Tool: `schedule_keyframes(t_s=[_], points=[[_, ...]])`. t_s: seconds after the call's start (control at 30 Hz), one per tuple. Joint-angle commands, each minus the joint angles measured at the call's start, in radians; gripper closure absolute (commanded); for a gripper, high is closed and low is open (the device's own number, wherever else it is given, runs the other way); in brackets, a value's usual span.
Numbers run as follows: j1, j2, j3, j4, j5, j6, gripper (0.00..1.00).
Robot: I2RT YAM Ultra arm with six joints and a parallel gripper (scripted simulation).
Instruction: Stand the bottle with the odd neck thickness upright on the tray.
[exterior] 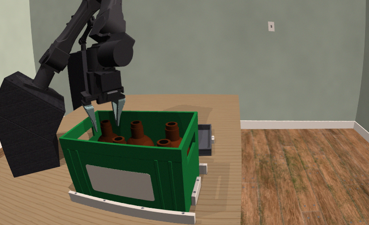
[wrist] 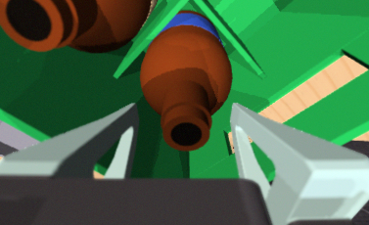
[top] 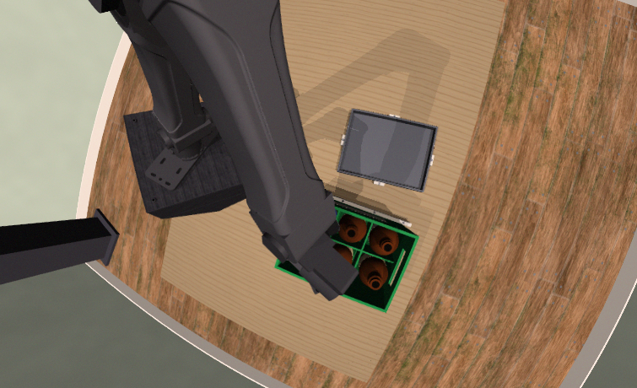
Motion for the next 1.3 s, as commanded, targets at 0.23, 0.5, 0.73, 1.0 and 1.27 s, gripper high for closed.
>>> schedule_keyframes(t_s=[0.23,0.5,0.73,1.0,1.27], points=[[-0.008,0.017,-0.01,0.009,0.008,0.005,1.0],[-0.008,0.015,-0.01,0.006,0.005,0.004,1.0],[-0.008,0.015,-0.01,0.006,0.005,0.004,1.0],[-0.008,0.015,-0.01,0.006,0.005,0.004,1.0],[-0.008,0.015,-0.01,0.006,0.005,0.004,1.0]])
